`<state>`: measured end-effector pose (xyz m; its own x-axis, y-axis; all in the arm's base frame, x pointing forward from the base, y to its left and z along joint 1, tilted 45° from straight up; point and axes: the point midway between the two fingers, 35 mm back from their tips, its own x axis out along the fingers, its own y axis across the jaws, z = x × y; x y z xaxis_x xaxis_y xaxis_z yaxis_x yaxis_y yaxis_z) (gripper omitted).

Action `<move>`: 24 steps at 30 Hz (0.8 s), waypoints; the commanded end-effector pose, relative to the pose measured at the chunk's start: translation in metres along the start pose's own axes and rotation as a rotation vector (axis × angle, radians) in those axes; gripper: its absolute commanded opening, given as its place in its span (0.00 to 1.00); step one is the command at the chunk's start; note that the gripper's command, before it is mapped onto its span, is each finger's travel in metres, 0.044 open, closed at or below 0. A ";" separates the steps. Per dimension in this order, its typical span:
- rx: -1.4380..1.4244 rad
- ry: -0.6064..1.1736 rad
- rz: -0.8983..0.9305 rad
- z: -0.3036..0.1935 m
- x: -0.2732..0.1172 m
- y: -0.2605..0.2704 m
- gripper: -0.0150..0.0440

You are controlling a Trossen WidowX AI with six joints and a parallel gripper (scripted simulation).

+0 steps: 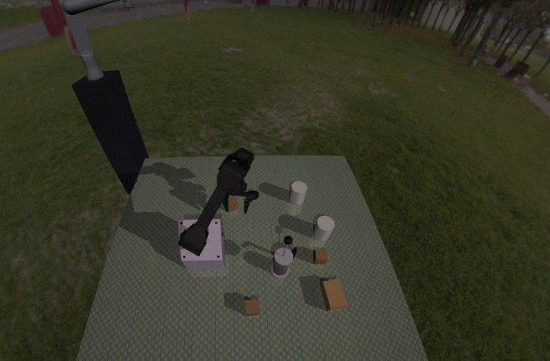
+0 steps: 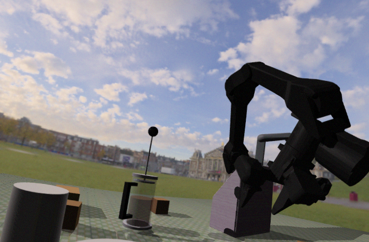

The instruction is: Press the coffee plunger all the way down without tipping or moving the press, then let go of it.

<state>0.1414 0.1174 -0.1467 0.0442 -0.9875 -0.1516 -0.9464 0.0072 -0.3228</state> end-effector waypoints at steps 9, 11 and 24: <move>0.182 -0.315 -0.032 -0.012 -0.036 -0.051 1.00; 0.247 -0.407 -0.046 -0.020 -0.047 -0.067 1.00; 0.767 -0.899 -0.143 -0.109 -0.090 -0.167 1.00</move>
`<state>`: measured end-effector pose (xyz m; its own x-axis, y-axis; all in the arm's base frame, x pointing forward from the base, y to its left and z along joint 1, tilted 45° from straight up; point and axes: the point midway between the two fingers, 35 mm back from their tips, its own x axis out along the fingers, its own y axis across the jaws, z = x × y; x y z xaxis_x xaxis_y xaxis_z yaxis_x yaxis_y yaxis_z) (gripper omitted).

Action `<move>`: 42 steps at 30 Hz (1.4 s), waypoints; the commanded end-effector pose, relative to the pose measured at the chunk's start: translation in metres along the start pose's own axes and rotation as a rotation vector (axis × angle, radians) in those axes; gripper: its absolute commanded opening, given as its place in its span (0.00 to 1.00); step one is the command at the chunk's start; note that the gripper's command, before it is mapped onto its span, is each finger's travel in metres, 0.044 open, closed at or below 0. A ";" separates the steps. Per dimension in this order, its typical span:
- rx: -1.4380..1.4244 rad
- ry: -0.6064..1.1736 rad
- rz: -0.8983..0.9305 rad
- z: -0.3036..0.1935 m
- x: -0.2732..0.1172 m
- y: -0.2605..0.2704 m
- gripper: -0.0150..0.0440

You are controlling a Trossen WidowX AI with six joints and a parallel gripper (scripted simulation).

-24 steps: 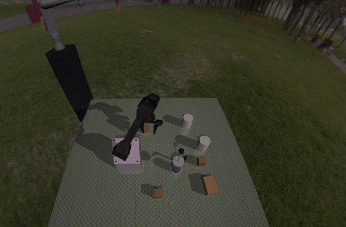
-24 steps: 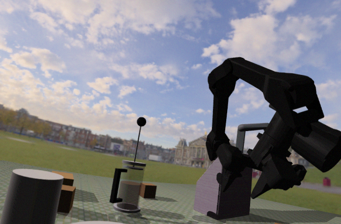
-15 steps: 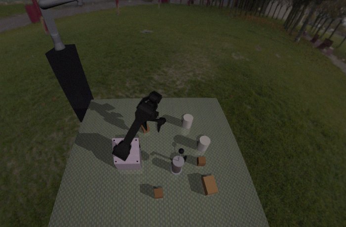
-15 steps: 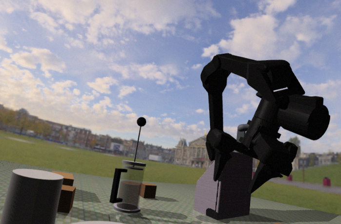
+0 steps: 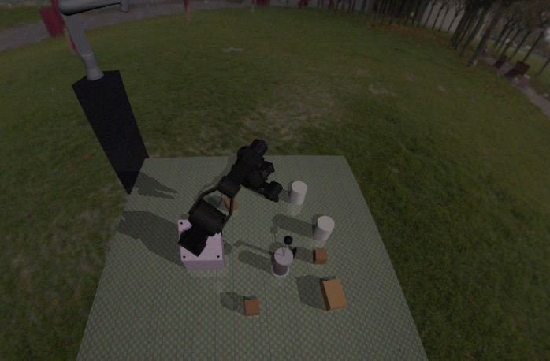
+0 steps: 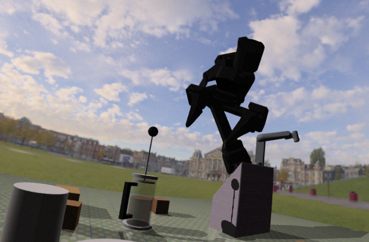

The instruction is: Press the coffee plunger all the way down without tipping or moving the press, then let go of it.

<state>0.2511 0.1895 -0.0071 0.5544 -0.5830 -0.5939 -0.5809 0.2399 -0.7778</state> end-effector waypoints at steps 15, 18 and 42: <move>0.842 -0.443 -0.313 -0.084 -0.070 -0.170 1.00; 0.879 -0.453 -0.325 -0.090 -0.070 -0.173 1.00; 0.884 -0.449 -0.323 -0.108 -0.008 -0.159 1.00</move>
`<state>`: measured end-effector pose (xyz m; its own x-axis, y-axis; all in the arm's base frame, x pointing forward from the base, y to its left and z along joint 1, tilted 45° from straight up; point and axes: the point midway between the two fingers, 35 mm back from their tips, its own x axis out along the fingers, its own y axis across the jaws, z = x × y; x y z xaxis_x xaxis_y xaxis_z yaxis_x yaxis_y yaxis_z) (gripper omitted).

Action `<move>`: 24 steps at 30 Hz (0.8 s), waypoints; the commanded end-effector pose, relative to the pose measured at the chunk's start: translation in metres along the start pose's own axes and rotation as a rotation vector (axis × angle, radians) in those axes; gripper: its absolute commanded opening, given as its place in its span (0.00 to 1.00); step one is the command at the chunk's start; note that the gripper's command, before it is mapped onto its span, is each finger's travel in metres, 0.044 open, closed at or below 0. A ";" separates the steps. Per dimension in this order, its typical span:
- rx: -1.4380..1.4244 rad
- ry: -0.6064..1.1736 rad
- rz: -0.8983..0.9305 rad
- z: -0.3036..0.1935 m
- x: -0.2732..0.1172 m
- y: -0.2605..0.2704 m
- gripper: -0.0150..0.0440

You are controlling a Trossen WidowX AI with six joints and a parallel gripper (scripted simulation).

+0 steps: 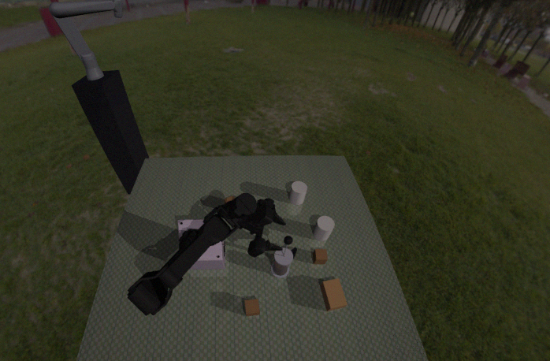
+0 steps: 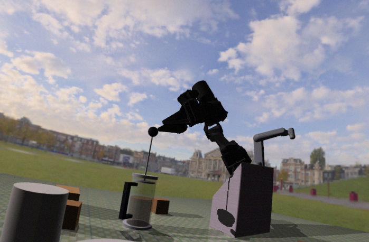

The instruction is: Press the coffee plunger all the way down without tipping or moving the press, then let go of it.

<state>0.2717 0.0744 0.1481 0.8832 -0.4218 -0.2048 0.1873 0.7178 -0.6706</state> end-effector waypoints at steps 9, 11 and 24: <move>-0.013 0.003 0.003 -0.003 0.020 0.002 1.00; -0.013 0.002 0.002 -0.003 0.023 0.001 1.00; -0.014 -0.002 -0.002 -0.004 0.030 0.000 0.69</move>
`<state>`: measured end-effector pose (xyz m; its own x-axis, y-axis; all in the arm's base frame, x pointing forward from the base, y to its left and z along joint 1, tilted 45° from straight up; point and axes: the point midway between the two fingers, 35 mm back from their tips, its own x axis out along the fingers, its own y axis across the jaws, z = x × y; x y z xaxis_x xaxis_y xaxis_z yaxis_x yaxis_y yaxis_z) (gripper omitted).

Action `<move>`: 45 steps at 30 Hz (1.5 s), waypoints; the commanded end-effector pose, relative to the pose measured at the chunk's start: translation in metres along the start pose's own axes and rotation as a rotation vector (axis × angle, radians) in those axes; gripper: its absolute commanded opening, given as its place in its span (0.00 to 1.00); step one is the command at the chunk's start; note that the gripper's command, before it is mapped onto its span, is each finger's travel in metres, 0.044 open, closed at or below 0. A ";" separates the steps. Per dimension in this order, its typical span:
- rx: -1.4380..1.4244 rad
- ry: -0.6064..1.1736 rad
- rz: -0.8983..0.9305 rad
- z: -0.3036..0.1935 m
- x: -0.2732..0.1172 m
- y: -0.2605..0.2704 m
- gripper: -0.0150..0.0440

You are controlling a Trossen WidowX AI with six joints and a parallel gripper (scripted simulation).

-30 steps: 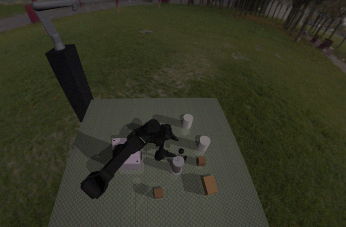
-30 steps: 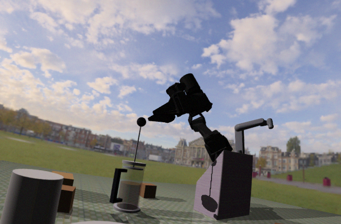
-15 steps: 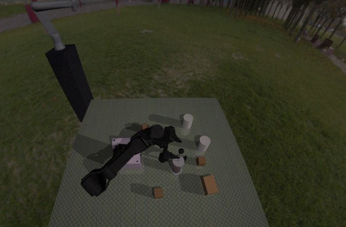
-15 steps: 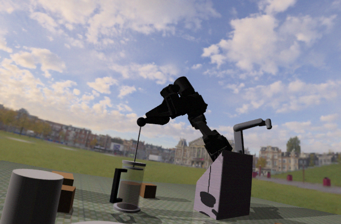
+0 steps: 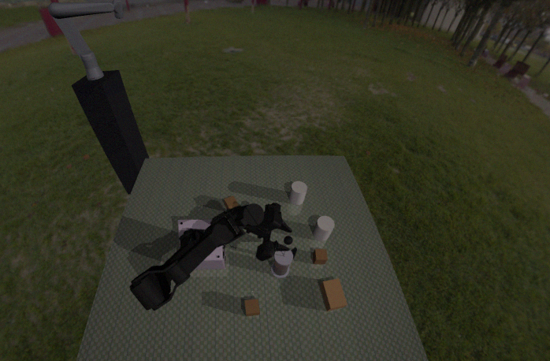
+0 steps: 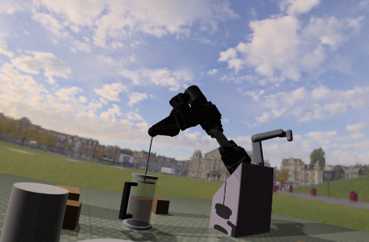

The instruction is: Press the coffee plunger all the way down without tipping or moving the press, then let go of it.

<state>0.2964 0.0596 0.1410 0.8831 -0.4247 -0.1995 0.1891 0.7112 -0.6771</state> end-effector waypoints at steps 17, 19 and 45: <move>-0.006 0.000 0.004 -0.002 0.002 0.002 0.45; -0.006 0.001 0.005 -0.004 0.003 0.002 0.45; -0.003 0.008 0.011 -0.035 0.032 0.010 0.45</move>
<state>0.3149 0.0448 0.1198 0.8973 -0.4016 -0.1831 0.1945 0.7322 -0.6527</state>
